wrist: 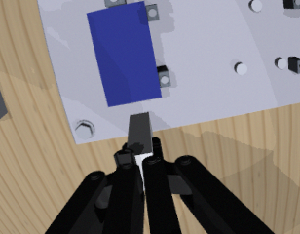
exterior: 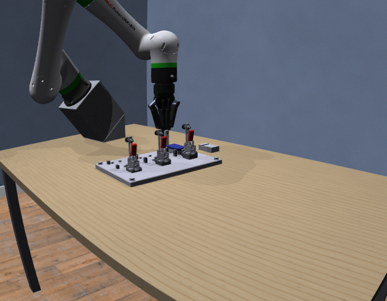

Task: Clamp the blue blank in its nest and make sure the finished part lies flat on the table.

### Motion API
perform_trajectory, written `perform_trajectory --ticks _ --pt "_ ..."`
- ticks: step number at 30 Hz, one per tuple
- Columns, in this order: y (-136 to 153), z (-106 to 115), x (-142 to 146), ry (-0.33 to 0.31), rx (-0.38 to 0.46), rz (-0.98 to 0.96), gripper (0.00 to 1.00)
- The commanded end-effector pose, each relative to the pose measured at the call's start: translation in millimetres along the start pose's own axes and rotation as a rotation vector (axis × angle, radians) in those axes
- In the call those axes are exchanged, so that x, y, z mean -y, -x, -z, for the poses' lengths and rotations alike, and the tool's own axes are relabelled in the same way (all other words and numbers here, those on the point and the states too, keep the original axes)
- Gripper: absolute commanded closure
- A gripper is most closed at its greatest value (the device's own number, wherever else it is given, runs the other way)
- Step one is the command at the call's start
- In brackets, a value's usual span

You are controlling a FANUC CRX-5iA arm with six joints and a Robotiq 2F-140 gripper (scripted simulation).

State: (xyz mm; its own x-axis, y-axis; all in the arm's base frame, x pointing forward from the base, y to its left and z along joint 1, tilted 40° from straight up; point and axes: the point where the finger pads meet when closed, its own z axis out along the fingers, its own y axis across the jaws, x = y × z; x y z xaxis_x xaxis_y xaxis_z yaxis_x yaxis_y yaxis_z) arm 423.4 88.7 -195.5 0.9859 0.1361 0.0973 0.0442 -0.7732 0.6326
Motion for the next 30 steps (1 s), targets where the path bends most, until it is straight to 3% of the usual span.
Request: perform_trajectory --ticks 1,30 --pt "-2.5 0.2 0.2 0.0 0.0 0.0 1.0" --pt "-6.9 0.2 0.2 0.0 0.0 0.0 1.0"
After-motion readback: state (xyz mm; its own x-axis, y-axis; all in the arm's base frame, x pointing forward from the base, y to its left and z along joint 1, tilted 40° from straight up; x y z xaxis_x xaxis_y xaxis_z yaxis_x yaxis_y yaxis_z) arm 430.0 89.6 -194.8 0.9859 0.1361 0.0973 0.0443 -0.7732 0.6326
